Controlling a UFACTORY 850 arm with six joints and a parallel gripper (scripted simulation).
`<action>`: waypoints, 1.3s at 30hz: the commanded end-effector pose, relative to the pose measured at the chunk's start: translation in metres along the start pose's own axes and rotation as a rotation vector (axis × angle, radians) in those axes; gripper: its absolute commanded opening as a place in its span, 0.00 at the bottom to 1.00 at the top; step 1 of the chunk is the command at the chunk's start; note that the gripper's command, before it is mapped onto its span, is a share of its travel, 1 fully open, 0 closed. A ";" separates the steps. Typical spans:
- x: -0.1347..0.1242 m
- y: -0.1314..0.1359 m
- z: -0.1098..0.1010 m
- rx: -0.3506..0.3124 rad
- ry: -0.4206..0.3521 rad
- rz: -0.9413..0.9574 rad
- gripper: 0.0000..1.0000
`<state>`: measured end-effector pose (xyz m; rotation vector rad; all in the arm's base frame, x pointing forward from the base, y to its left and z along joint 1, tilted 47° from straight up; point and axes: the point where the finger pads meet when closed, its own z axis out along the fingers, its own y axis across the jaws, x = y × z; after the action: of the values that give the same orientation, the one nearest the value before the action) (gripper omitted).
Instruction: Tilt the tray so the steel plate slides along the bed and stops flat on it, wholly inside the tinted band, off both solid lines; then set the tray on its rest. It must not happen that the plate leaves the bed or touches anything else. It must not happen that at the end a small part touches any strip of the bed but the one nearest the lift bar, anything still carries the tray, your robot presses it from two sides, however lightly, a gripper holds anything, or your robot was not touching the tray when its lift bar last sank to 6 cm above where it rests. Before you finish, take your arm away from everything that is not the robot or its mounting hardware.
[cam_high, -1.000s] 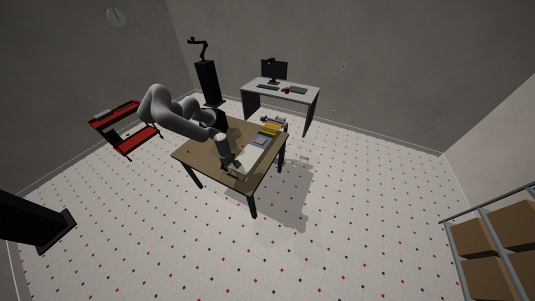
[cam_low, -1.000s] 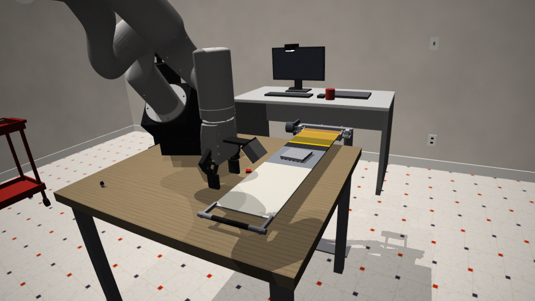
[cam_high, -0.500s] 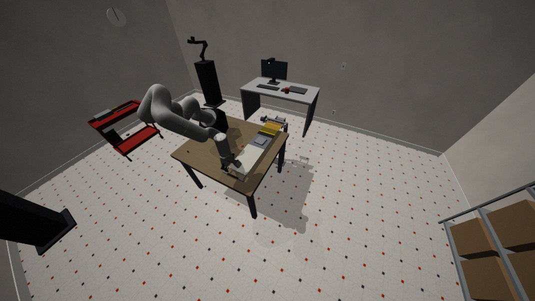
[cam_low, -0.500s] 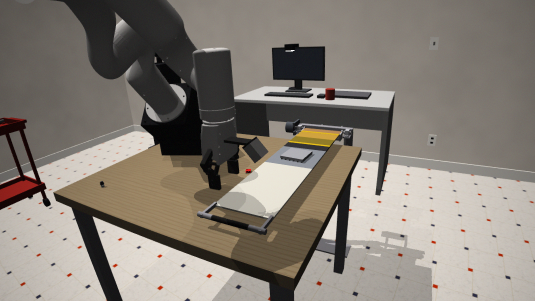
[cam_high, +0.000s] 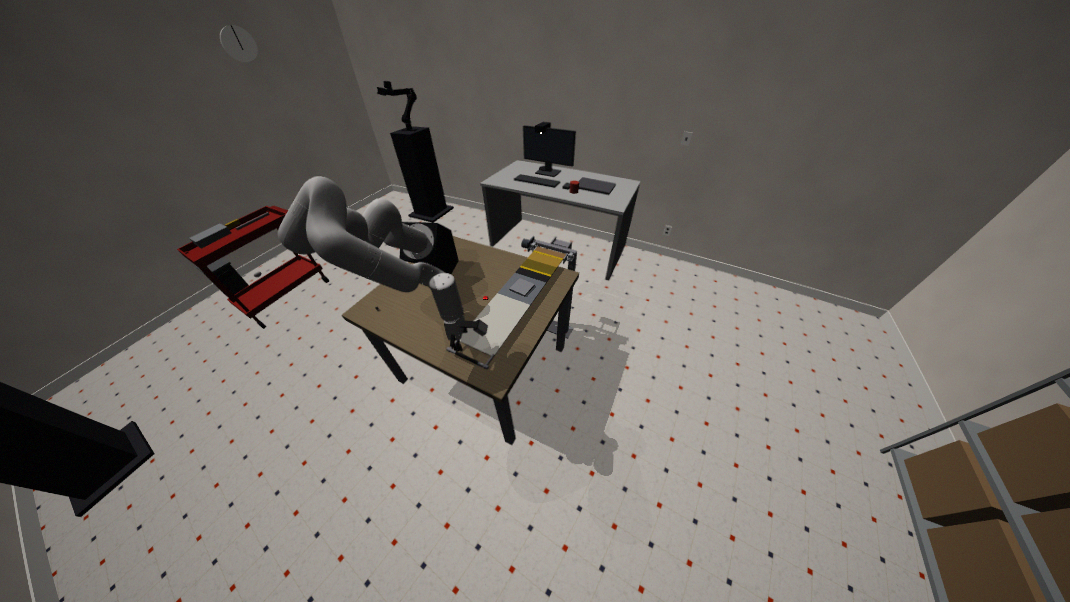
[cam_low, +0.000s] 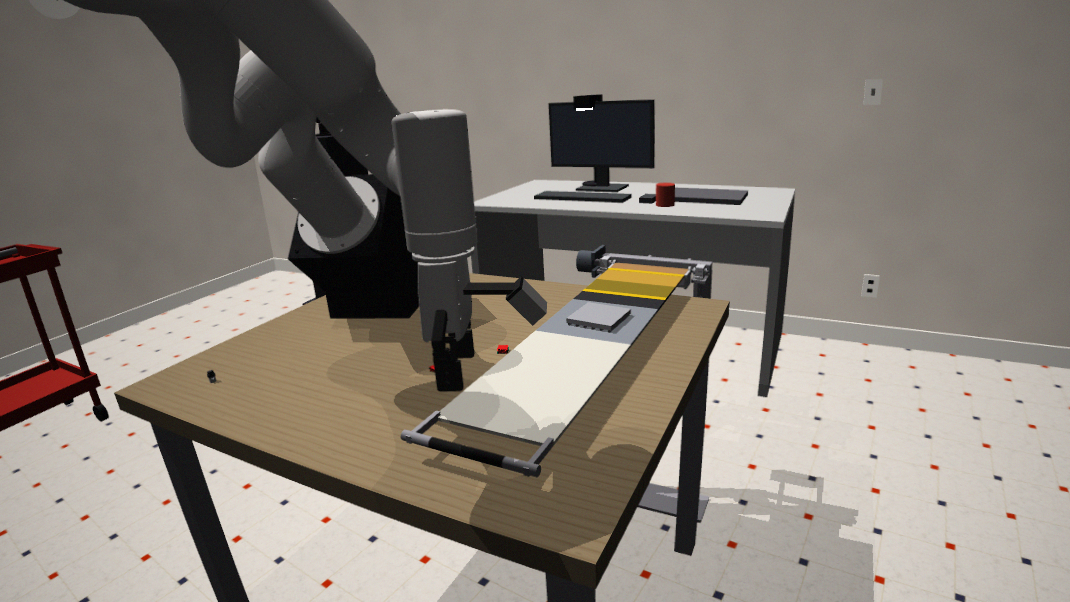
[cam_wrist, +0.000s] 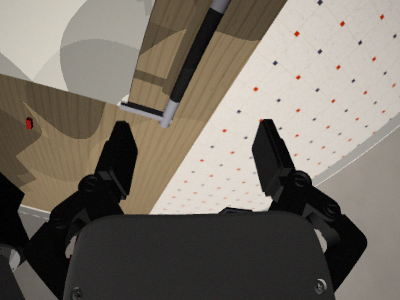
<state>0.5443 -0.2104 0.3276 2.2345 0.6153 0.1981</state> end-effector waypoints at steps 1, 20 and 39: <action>0.000 0.001 0.001 0.004 -0.001 -0.089 1.00; 0.001 0.000 0.010 0.004 0.000 -0.643 1.00; 0.000 0.000 0.020 0.003 0.001 -1.201 1.00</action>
<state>0.5503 -0.2224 0.3147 1.5845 1.7114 -0.3624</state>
